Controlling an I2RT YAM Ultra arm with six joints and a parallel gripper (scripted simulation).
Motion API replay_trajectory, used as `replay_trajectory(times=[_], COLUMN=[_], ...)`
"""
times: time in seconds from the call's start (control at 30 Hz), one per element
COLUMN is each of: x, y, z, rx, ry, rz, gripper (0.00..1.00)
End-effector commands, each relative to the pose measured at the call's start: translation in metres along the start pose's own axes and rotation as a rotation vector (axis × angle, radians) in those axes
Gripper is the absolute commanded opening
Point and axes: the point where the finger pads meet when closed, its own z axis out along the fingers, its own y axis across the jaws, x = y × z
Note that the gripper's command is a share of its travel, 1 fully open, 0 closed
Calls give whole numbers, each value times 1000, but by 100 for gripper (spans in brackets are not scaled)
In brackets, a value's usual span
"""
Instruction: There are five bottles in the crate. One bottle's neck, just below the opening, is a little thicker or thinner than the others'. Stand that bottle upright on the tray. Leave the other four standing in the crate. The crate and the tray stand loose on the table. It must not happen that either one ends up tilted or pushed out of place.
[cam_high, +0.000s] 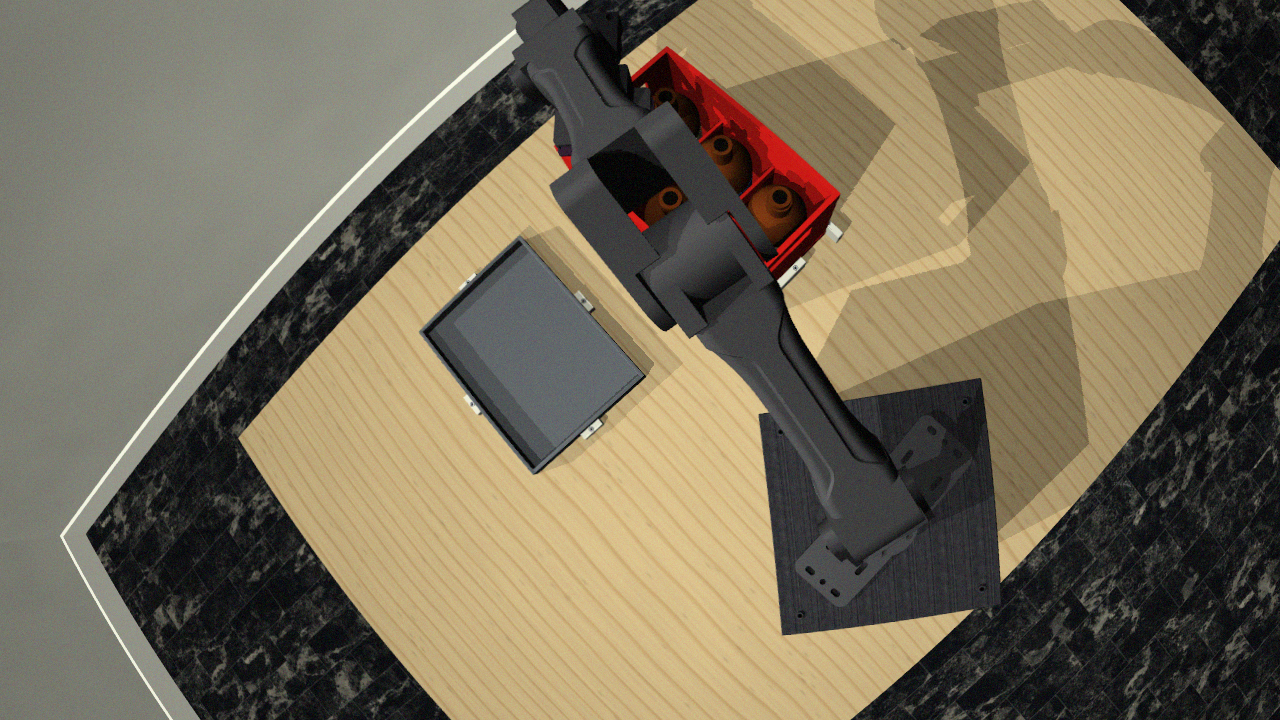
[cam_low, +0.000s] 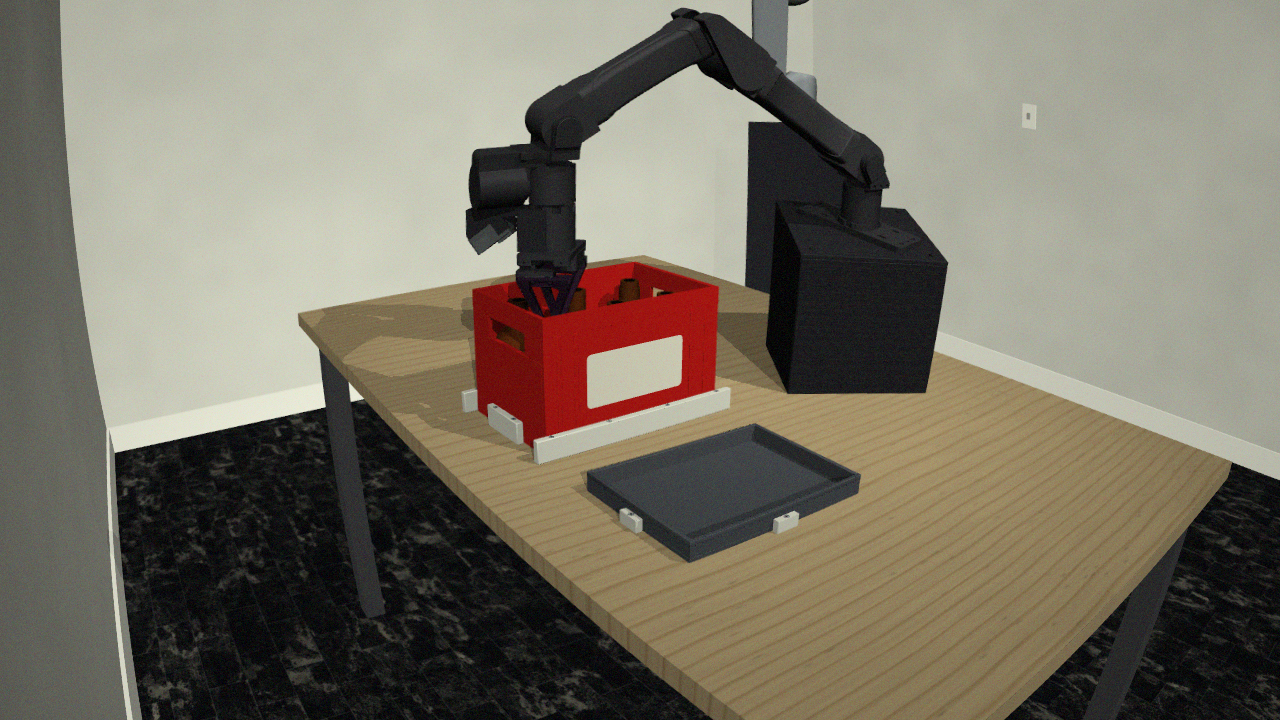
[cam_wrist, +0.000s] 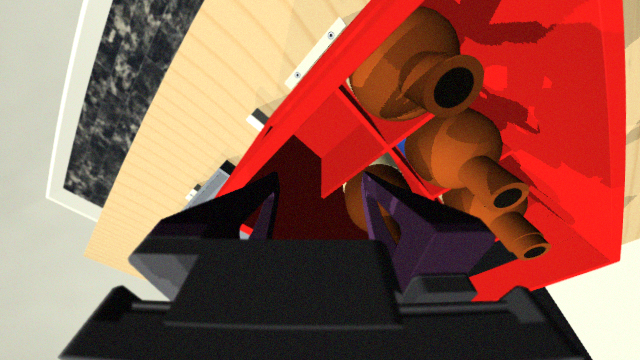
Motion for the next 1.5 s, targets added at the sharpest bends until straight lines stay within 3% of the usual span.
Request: replay_trajectory(times=[0.0,0.27,0.4,0.83,1.2,1.47], x=[-1,-10,-11,-9,-8,-8], y=[0,3,2,1,1,1], z=[-4,-31,-36,-77,-94,-98], rx=[5,-12,-12,-11,-11,-11], ry=[-15,-43,-43,-43,-44,-44], rz=[0,0,-1,-1,-1,0], gripper=[61,61,61,61,61,61])
